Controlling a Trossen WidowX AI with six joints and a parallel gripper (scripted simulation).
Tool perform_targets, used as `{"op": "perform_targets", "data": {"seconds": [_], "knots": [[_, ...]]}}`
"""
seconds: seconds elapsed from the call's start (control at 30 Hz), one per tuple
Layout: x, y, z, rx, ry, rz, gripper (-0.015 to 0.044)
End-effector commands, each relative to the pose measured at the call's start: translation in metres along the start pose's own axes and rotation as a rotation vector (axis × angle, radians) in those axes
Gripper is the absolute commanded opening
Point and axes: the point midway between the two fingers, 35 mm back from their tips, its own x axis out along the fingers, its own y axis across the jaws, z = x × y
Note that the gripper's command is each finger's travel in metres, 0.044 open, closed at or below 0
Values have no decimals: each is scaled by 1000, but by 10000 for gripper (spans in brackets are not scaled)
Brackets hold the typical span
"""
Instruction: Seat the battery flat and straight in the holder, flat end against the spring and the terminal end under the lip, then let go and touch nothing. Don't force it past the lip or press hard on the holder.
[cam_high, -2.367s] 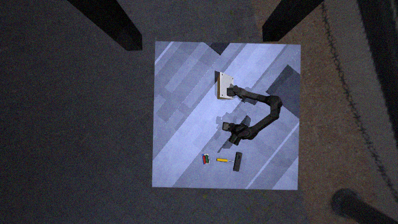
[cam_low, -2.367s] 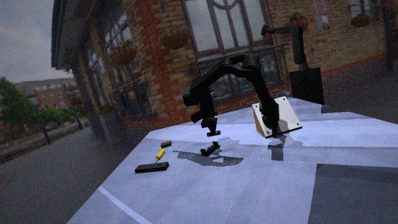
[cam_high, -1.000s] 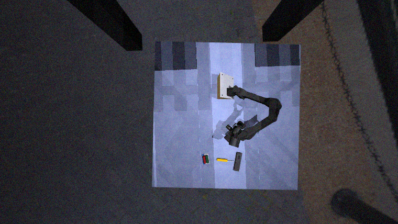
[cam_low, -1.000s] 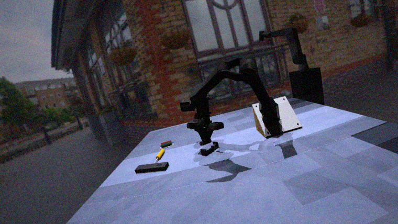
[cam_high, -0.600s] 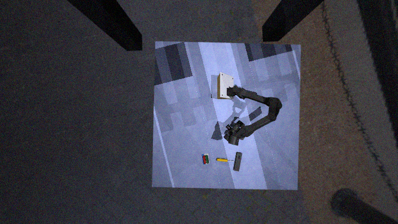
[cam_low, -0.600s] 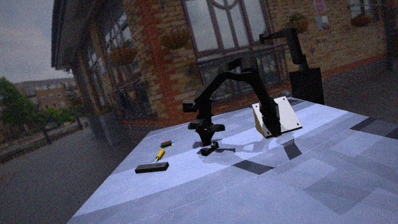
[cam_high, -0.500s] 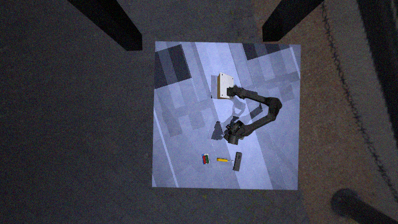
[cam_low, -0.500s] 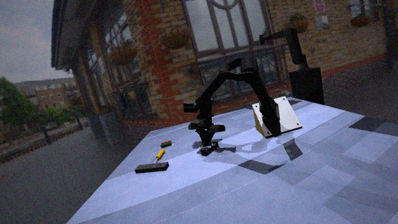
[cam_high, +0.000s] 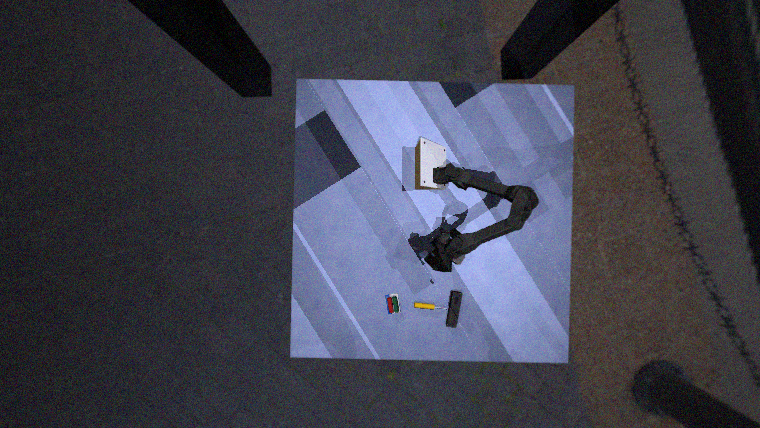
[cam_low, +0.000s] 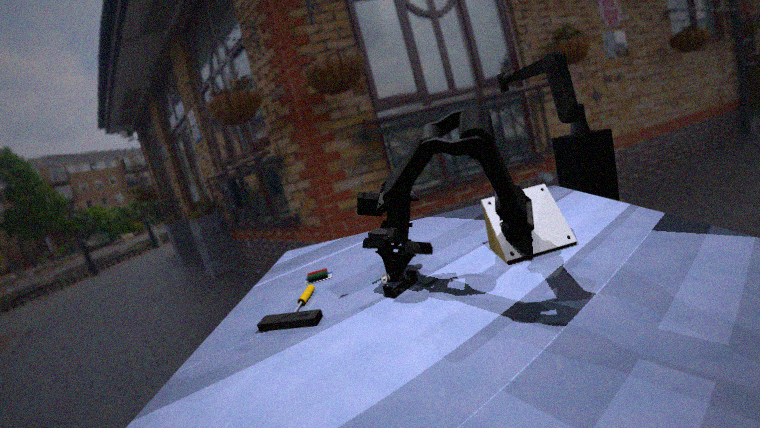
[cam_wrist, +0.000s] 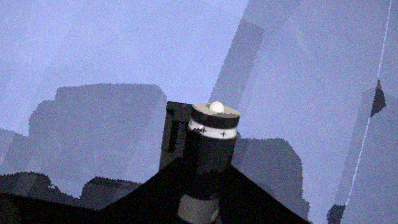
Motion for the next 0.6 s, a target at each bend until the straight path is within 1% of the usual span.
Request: {"op": "perform_targets", "data": {"seconds": [0.0,0.37,0.57], "knots": [[1,2,-3,9,-31,3,64],[3,5,-7,10,-96,-2,64],[3,6,-7,10,-103,-6,64]]}}
